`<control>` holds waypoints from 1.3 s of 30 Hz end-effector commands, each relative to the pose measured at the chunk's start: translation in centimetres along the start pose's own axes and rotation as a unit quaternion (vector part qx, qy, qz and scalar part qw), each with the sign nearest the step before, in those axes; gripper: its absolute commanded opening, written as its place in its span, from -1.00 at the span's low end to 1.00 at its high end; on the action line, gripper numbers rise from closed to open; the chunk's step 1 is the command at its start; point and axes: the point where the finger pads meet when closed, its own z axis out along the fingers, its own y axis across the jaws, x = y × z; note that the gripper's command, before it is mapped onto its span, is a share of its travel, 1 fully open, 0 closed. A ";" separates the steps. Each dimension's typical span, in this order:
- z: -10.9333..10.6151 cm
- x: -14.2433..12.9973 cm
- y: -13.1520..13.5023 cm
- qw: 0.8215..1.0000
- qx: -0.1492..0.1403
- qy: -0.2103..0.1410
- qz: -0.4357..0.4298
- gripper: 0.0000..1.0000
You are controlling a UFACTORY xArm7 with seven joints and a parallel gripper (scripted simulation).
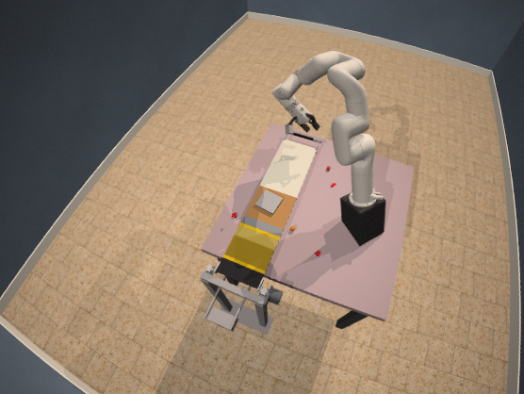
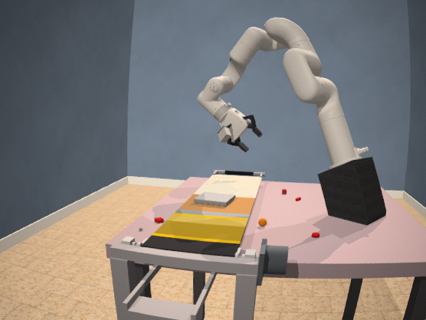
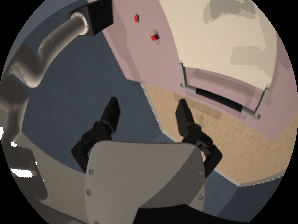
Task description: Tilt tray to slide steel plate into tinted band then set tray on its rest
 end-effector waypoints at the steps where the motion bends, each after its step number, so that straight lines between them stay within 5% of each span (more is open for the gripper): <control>1: 0.0 0.2 0.6 0.999 -0.029 0.021 0.035 1.00; 13: -0.1 0.6 1.4 0.994 -0.059 0.051 0.079 1.00; 14: -0.2 0.8 2.0 0.987 -0.082 0.075 0.117 1.00; 30: -0.7 0.8 3.1 0.965 -0.126 0.124 0.194 1.00; 31: -1.0 0.7 3.6 0.952 -0.144 0.146 0.228 1.00; 39: -1.6 0.3 4.2 0.928 -0.169 0.179 0.280 1.00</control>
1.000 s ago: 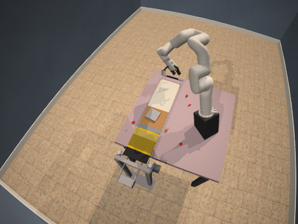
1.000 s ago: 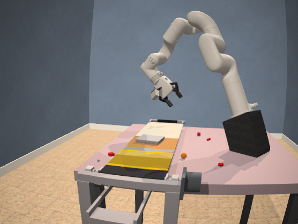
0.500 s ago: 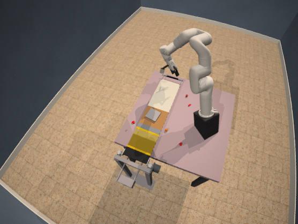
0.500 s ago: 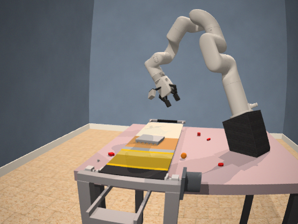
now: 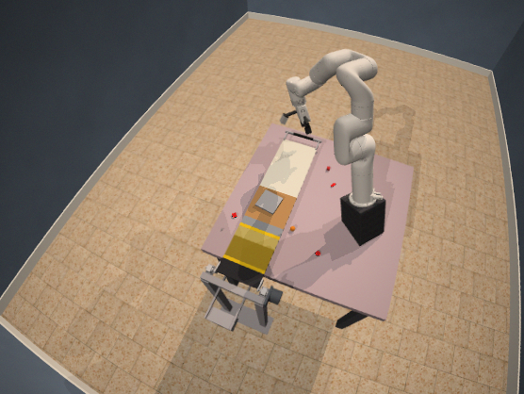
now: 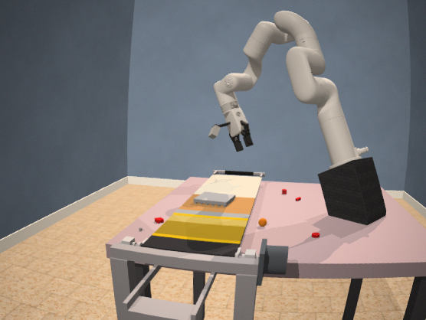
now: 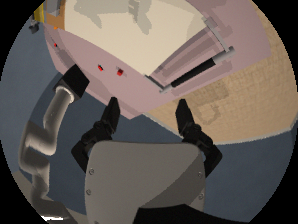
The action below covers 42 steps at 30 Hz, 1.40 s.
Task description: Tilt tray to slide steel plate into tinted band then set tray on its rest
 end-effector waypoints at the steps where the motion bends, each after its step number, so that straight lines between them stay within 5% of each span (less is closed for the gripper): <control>1: -0.3 0.1 0.5 0.999 -0.018 0.019 0.030 1.00; 25: -2.3 -0.7 3.4 0.964 -0.098 0.123 0.213 1.00; 30: -3.3 -1.6 4.4 0.939 -0.124 0.158 0.278 1.00; 42: -3.4 -1.8 4.5 0.935 -0.128 0.163 0.287 1.00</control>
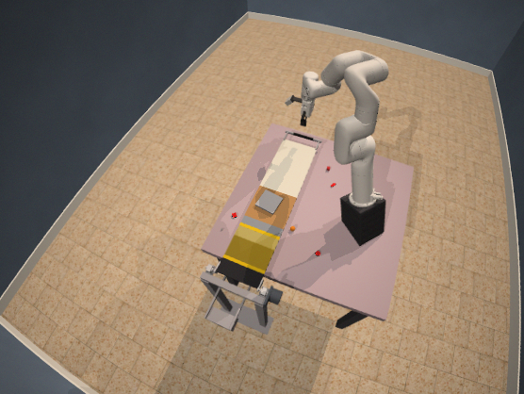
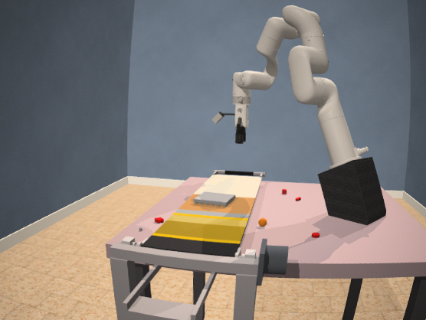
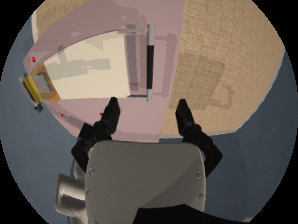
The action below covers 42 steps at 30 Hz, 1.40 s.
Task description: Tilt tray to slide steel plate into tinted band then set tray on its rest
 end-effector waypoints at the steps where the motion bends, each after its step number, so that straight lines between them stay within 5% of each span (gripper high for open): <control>1: -0.2 0.1 0.1 1.000 -0.002 0.002 0.000 1.00; 24: -0.1 0.1 0.1 1.000 -0.002 0.002 0.015 1.00; 42: 0.5 0.2 0.2 0.977 -0.004 0.001 0.214 1.00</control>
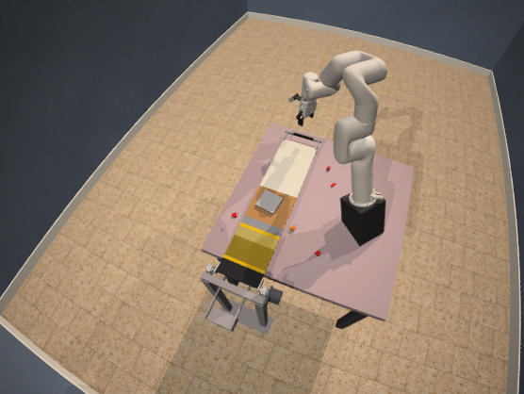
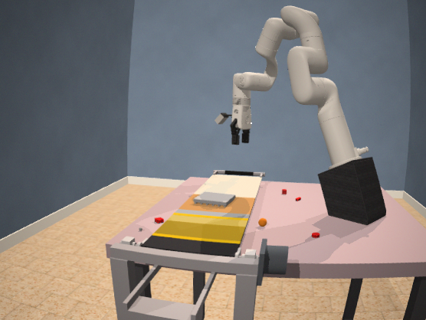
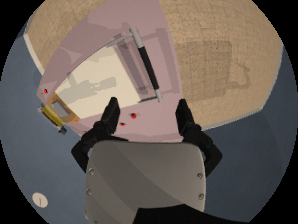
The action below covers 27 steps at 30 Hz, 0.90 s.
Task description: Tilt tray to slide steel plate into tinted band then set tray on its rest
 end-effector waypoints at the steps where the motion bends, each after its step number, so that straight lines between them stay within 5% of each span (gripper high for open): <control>1: 0.0 0.2 0.1 0.999 -0.004 0.000 0.052 1.00; 9: 0.2 0.2 0.1 0.992 -0.005 0.001 0.122 1.00; 27: 1.0 0.2 0.1 0.934 -0.006 0.002 0.358 1.00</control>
